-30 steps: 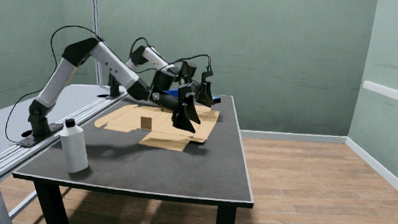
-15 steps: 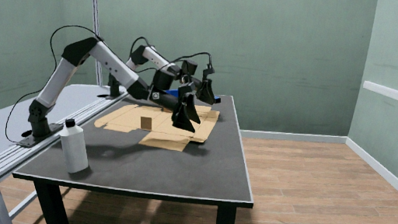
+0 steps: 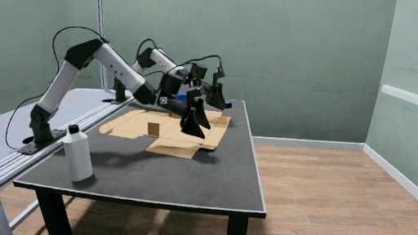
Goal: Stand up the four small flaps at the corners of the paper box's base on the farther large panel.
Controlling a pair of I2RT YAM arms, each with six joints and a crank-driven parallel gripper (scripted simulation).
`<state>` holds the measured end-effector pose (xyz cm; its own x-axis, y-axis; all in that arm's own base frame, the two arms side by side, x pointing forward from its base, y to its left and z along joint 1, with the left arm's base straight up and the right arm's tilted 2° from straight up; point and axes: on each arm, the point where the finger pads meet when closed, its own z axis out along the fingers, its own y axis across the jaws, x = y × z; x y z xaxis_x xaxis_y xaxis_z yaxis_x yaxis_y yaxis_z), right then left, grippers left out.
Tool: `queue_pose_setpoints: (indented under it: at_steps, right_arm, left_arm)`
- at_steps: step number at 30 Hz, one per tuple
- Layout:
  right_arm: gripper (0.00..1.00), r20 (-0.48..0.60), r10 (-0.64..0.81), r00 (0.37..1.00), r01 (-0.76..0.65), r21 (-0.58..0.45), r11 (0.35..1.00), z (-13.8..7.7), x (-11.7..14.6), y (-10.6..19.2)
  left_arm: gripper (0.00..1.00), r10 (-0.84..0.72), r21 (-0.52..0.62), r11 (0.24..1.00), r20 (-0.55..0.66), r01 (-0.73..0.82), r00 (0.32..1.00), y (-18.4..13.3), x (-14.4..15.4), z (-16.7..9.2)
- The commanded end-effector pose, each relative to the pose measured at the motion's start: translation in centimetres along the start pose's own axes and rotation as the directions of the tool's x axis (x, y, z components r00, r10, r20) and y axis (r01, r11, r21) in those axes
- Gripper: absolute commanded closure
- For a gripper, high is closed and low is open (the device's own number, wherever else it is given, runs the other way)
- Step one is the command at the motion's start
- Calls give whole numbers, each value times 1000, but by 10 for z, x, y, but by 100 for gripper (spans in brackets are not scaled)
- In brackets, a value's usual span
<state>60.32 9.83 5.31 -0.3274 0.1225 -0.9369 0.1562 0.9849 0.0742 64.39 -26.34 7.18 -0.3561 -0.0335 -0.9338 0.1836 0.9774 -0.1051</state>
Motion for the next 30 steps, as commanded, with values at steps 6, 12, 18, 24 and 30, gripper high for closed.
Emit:
queue_pose_setpoints:
  at_steps: [6, 12, 18, 24, 30]
  right_arm:
    - [19, -14, -11, 1000, 11, 1, 1000, 8, 33, 4]
    - [19, 0, -1, 1000, 1, -1, 1000, 18, 48, 8]
    - [19, 9, 2, 1000, -2, -5, 1000, 22, 54, 10]
    - [19, 8, 2, 1000, -2, -11, 1000, 23, 55, 11]
    - [19, 2, -1, 1000, 1, -10, 1000, 23, 59, 10]
  left_arm:
    - [19, 5, -7, 1000, -21, -5, 1000, 0, 36, 10]
    - [19, -4, -1, 1000, 12, 4, 1000, -5, 42, 19]
    - [19, -4, -3, 1000, 10, 4, 1000, -4, 55, 23]
    - [19, -3, -6, 1000, 4, 3, 1000, -1, 59, 24]
    - [19, 26, -12, 1000, 4, -26, 1000, 0, 61, 25]
